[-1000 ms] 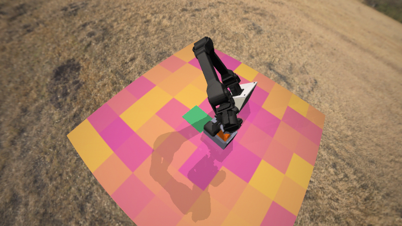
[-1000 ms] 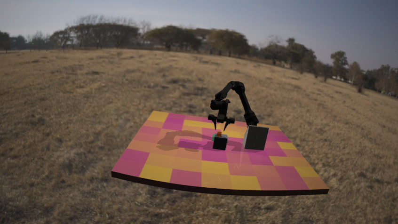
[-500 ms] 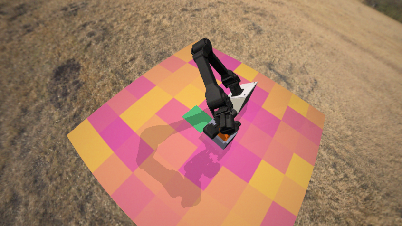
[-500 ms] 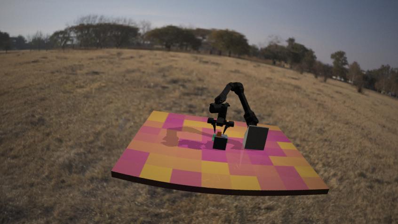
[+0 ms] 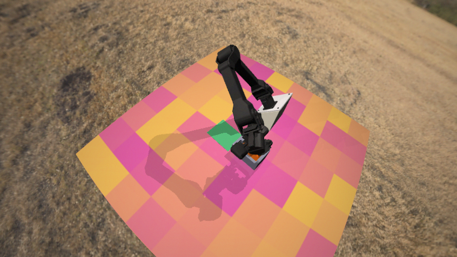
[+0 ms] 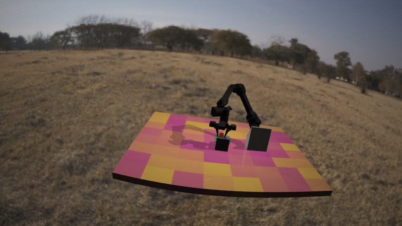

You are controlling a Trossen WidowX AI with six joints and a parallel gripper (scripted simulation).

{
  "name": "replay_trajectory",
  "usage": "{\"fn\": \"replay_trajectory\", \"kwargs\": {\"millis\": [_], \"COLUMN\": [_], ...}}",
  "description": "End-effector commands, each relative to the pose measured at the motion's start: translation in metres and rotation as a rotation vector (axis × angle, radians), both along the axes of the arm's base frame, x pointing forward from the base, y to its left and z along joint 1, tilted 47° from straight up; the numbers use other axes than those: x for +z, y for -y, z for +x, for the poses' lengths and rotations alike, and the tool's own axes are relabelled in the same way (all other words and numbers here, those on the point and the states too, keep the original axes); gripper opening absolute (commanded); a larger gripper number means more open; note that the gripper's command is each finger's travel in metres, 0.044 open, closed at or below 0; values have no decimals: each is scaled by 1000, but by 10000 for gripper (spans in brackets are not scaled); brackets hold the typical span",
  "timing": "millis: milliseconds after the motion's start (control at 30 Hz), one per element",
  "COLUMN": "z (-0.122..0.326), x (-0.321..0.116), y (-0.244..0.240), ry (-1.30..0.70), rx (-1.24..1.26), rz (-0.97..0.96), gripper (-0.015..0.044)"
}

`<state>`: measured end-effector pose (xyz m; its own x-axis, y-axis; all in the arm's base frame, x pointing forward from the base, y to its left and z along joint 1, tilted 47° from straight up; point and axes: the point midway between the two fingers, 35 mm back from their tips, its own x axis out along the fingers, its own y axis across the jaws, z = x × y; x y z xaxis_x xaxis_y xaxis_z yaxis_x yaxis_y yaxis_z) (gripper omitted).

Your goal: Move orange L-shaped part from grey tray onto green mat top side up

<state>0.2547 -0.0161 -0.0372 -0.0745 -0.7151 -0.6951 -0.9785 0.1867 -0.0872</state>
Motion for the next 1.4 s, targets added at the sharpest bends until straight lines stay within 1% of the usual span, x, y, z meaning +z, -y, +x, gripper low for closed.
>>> {"fn": "replay_trajectory", "kwargs": {"millis": [0,333,433,733,1367], "z": [0,0,0,0,2], "x": [0,0,0,3,23], "y": [0,0,0,-3,-25], "ry": [2,2,2,0,-6], "rx": [-1,-1,-1,0,4], "rz": [1,1,1,0,-2], "gripper": [149,82,3,0,0]}}
